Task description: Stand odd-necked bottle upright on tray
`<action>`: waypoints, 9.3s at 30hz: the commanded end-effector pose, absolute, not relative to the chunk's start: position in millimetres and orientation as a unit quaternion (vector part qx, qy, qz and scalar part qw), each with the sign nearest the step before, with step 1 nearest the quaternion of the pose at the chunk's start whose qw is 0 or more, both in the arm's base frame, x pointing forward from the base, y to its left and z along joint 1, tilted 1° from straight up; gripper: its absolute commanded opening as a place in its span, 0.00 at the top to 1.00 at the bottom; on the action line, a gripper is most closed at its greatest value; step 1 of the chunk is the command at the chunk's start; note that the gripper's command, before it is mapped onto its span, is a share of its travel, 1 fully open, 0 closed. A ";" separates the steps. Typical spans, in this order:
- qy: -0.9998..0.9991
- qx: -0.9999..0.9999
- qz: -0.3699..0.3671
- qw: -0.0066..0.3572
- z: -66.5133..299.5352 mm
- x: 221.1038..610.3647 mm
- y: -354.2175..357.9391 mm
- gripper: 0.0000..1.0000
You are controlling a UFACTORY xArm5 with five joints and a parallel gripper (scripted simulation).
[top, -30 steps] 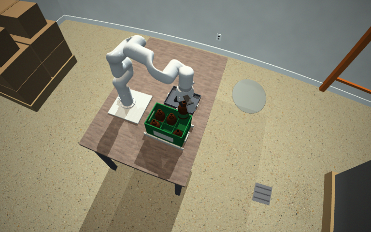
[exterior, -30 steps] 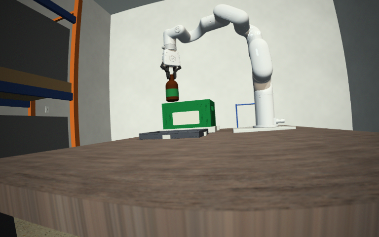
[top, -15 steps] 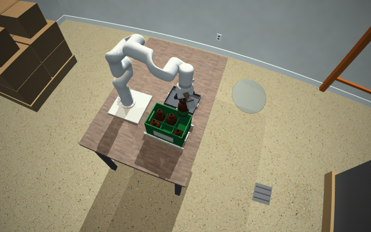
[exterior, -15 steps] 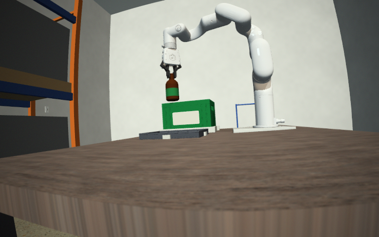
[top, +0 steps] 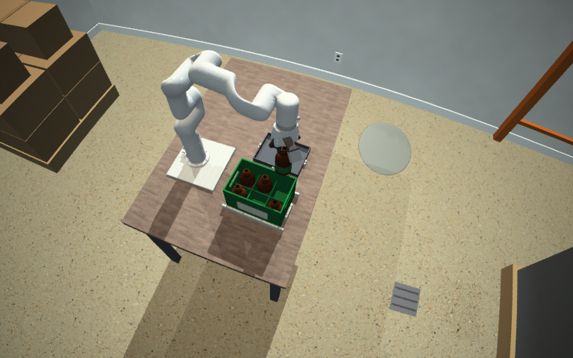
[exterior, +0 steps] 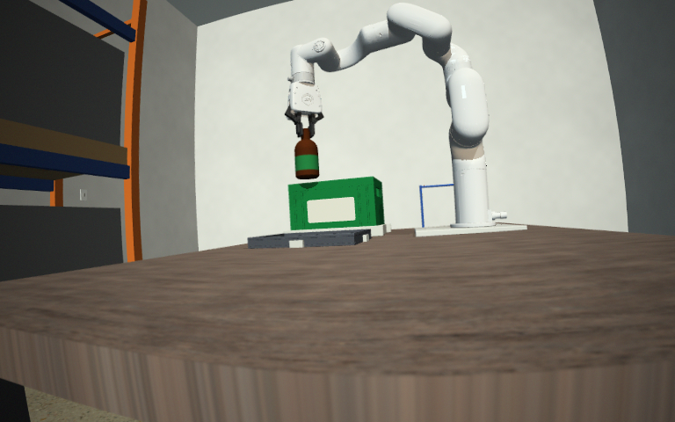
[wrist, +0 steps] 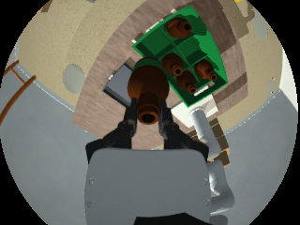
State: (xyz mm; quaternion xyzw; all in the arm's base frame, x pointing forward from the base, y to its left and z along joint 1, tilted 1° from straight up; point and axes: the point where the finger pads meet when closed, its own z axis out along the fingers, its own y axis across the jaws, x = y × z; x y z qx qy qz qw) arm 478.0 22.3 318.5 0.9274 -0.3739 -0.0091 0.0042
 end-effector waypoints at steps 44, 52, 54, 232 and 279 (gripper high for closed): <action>-0.374 0.927 -0.007 0.005 320.4 440.9 111.2 1.00; -0.374 0.927 -0.007 0.005 320.4 433.7 128.2 1.00; -0.374 0.927 -0.006 0.005 320.4 431.9 132.3 1.00; -0.374 0.927 -0.005 0.007 198.5 396.6 211.6 1.00; -0.374 0.927 -0.005 0.007 158.8 395.9 211.6 1.00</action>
